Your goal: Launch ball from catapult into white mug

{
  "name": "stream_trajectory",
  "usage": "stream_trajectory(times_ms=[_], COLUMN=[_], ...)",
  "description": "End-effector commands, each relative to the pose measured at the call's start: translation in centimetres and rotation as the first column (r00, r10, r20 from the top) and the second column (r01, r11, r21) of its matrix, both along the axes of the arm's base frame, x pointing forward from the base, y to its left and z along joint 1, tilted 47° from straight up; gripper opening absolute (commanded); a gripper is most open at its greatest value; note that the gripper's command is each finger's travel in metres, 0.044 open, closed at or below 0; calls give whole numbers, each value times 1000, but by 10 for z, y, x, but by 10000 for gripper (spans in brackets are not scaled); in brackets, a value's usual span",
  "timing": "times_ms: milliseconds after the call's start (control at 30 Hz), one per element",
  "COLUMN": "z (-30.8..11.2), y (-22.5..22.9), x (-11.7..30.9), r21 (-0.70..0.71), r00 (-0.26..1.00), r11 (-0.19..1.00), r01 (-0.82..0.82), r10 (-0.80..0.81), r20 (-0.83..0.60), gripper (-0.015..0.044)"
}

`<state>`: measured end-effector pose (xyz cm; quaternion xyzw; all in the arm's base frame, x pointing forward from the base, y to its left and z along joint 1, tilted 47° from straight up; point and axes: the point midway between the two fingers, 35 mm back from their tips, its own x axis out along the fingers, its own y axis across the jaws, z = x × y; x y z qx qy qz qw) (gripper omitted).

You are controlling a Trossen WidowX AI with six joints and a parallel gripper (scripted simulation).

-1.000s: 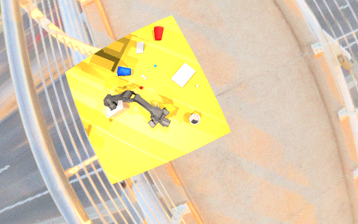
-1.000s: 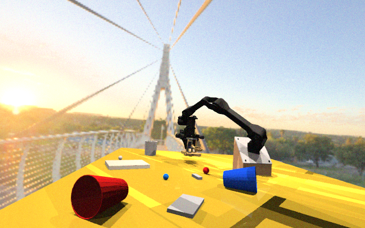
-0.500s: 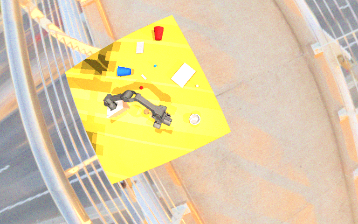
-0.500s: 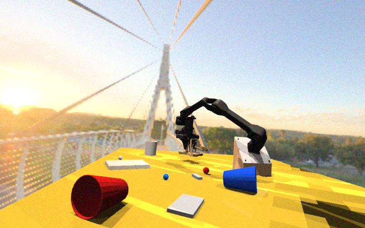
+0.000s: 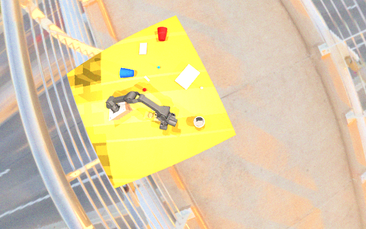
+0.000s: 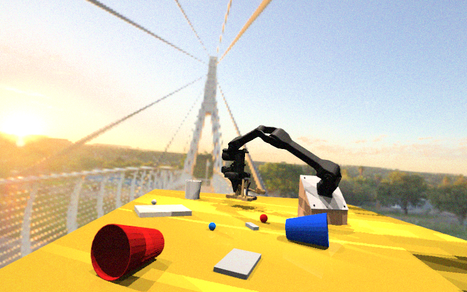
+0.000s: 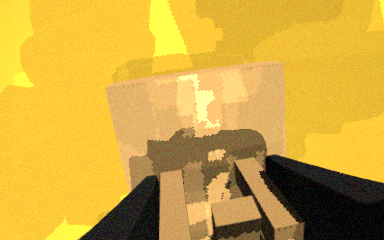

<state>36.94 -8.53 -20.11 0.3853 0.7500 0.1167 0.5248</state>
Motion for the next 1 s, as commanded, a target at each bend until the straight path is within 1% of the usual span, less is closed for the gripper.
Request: stream_trajectory(times_ms=[0,700,900,967], z=[-3,-26,-24,-24], y=[4,30,29,29], x=[0,-5,-5,-5], r21=[3,5,4,4], r00=[1000,1000,1000,1000], r11=[1000,1000,1000,1000], r01=[2,2,-9,-9], r10=[-2,-2,9,9], r20=[1,1,3,3], gripper=[0,0,0,53])
